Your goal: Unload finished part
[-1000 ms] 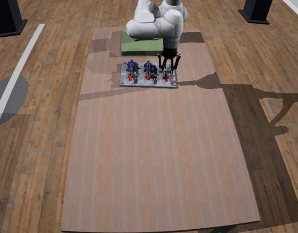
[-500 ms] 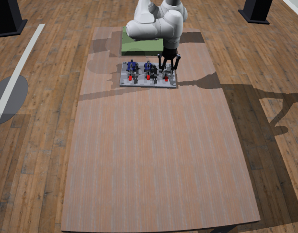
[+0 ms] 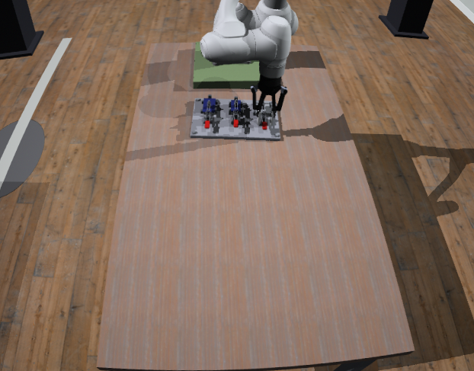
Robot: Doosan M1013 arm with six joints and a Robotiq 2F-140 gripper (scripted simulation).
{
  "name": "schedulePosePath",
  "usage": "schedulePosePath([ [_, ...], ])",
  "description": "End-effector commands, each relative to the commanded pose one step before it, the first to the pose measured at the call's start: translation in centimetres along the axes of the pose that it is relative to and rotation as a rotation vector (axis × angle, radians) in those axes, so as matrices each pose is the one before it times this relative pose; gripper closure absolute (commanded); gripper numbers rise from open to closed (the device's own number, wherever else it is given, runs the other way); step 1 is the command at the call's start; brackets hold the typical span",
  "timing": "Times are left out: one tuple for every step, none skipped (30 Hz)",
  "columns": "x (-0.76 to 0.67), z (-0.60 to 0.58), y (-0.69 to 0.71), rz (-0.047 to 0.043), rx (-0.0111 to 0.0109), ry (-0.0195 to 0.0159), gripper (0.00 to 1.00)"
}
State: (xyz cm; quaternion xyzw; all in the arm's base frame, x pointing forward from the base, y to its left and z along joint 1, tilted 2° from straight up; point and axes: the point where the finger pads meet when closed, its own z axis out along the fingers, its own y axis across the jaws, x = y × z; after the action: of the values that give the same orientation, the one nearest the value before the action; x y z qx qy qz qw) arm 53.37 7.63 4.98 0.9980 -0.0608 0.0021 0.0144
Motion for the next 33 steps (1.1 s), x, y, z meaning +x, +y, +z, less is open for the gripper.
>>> schedulePosePath([
  [0.0, -0.008, 0.001, 0.00003, 0.00007, 0.00007, 0.72],
  [0.0, 0.0, 0.0, 0.0, 0.0, 0.0, 0.72],
  [0.0, 0.0, 0.0, 0.0, 0.0, 0.0, 0.72],
  [0.0, 0.0, 0.0, 0.0, 0.0, 0.0, 0.72],
  [0.0, 0.0, 0.0, 0.0, 0.0, 0.0, 0.72],
  [0.0, 0.0, 0.0, 0.0, 0.0, 0.0, 0.72],
  [0.0, 0.0, 0.0, 0.0, 0.0, 0.0, 0.72],
  [0.0, 0.0, 0.0, 0.0, 0.0, 0.0, 0.72],
  [0.0, 0.0, 0.0, 0.0, 0.0, 0.0, 0.72],
  [0.0, 0.0, 0.0, 0.0, 0.0, 0.0, 0.72],
  [0.0, 0.0, 0.0, 0.0, 0.0, 0.0, 0.72],
  [0.0, 0.0, 0.0, 0.0, 0.0, 0.0, 0.72],
  [0.0, 0.0, 0.0, 0.0, 0.0, 0.0, 0.72],
  [0.0, 0.002, 0.0, 0.0, 0.0, 0.0, 0.72],
  [0.0, 0.013, 0.0, 0.0, 0.0, 0.0, 0.72],
  [0.0, 0.032, 0.0, 0.0, 0.0, 0.0, 0.72],
  [0.0, 0.057, 0.0, 0.0, 0.0, 0.0, 0.72],
  [0.0, 0.085, 0.0, 0.0, 0.0, 0.0, 0.72],
  [0.0, 0.114, 0.0, 0.0, 0.0, 0.0, 0.72],
  [0.0, 0.142, 0.0, 0.0, 0.0, 0.0, 0.72],
  [0.0, 0.167, 0.0, 0.0, 0.0, 0.0, 0.72],
  [0.0, 0.189, 0.0, 0.0, 0.0, 0.0, 0.72],
  [0.0, 0.206, 0.0, 0.0, 0.0, 0.0, 0.72],
  [0.0, 0.216, 0.0, 0.0, 0.0, 0.0, 0.72],
  [0.0, 0.0, 0.0, 0.0, 0.0, 0.0, 0.72],
  [0.0, 0.0, 0.0, 0.0, 0.0, 0.0, 0.72],
  [0.0, 0.222, 0.0, 0.0, 0.0, 0.0, 0.72],
  [0.0, 0.22, 0.0, 0.0, 0.0, 0.0, 0.72],
  [0.0, 0.213, 0.0, 0.0, 0.0, 0.0, 0.72],
  [0.0, 0.2, 0.0, 0.0, 0.0, 0.0, 0.72],
  [0.0, 0.182, 0.0, 0.0, 0.0, 0.0, 0.72],
  [0.0, 0.16, 0.0, 0.0, 0.0, 0.0, 0.72],
  [0.0, 0.135, 0.0, 0.0, 0.0, 0.0, 0.72],
])
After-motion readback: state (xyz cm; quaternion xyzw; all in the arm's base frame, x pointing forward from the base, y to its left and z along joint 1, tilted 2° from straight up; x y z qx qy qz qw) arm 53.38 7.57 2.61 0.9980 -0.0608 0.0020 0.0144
